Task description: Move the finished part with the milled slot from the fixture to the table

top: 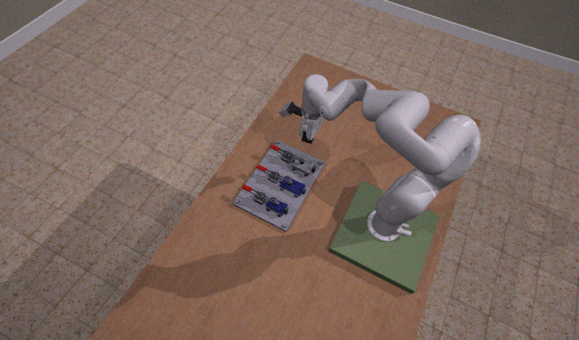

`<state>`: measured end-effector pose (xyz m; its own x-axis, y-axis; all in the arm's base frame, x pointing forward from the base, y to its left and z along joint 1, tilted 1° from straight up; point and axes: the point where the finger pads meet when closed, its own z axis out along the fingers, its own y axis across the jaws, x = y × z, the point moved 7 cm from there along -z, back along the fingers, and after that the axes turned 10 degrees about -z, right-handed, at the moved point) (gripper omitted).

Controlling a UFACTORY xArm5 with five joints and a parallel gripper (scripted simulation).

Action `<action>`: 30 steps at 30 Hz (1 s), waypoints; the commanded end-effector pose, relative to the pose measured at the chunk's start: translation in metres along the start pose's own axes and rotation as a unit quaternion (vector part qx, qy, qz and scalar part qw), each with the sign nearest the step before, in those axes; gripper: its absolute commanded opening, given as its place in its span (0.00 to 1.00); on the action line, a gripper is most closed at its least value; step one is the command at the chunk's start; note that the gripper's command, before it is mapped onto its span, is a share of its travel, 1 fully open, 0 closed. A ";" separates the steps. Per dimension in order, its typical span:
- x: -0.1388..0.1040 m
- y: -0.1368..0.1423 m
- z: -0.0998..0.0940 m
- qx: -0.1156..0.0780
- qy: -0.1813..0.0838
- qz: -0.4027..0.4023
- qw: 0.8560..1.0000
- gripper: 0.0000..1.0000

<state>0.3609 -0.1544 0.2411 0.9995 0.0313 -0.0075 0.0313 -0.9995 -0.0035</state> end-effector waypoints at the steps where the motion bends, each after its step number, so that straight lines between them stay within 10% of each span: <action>1: 0.001 0.000 -0.001 -0.001 0.002 0.000 1.000 0.00; 17: 0.001 0.000 -0.001 -0.001 0.002 0.000 1.000 0.00; 18: 0.001 0.000 -0.001 -0.001 0.002 0.000 1.000 1.00; 30: 0.001 0.000 -0.001 -0.001 0.002 0.000 1.000 1.00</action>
<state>0.3610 -0.1544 0.2412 0.9995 0.0314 -0.0074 0.0314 -0.9995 -0.0034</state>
